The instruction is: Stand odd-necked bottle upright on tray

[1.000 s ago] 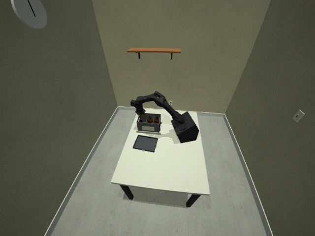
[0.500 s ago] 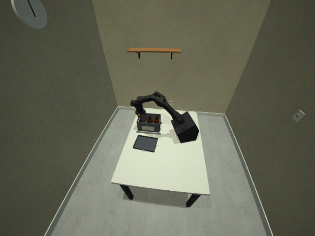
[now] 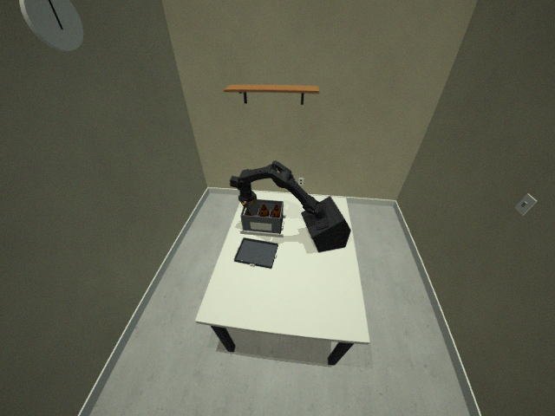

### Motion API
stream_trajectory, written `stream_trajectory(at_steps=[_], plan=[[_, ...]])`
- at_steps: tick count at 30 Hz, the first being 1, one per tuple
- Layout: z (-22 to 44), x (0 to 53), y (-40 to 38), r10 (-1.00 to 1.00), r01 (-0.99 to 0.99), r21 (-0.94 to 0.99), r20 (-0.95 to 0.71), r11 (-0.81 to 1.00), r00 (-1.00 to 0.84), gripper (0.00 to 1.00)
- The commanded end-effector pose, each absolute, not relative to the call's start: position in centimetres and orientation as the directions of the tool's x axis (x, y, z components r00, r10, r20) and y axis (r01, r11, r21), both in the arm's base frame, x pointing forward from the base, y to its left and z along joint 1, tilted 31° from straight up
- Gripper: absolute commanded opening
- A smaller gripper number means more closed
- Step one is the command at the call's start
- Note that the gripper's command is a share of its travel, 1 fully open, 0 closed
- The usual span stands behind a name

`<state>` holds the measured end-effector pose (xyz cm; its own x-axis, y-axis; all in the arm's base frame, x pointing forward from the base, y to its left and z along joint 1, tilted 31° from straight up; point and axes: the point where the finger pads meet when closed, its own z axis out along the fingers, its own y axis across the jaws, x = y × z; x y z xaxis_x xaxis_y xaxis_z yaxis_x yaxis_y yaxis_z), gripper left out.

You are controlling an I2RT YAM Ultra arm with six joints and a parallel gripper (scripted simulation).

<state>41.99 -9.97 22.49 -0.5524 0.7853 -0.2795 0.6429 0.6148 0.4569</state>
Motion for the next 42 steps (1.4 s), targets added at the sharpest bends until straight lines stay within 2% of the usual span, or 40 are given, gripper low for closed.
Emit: stream_trajectory(at_steps=[1, 42], plan=[[25.2, 41.8, -10.9, 0.787, 0.630, 0.473, -0.336, 0.616, -0.518, 0.61], [20.0, 43.6, -10.2, 0.792, 0.651, 0.454, -0.293, 0.608, -0.536, 0.61]])
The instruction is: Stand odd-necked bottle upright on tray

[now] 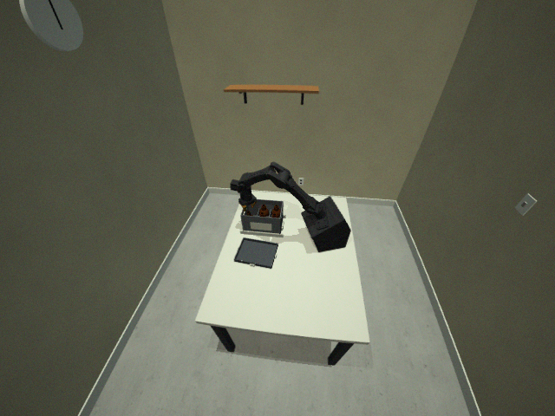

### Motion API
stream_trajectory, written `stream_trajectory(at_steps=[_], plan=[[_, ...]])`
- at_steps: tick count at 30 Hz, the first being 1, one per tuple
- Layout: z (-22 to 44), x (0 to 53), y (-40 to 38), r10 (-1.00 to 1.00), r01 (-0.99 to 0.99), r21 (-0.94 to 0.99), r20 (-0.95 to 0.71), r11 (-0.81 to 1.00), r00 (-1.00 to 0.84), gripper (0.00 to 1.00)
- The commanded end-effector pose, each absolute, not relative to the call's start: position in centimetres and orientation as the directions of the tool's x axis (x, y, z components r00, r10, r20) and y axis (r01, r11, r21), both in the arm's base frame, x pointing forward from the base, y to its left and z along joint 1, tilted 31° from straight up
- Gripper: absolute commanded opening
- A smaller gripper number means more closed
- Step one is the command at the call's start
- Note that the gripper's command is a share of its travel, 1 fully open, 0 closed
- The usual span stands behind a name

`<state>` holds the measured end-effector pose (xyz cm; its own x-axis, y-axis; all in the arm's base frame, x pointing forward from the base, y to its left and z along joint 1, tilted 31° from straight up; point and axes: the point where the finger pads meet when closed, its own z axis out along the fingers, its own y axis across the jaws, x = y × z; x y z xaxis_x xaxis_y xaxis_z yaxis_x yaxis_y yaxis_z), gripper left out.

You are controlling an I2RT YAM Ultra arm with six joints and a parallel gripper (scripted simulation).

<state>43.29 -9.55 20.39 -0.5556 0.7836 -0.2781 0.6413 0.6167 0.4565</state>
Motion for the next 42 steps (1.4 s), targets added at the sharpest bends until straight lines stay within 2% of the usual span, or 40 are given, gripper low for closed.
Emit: stream_trajectory(at_steps=[1, 42], plan=[[20.3, 43.8, -10.1, 0.790, 0.645, 0.459, -0.301, 0.611, -0.534, 0.61], [19.3, 44.2, -10.0, 0.789, 0.645, 0.457, -0.301, 0.612, -0.535, 0.61]])
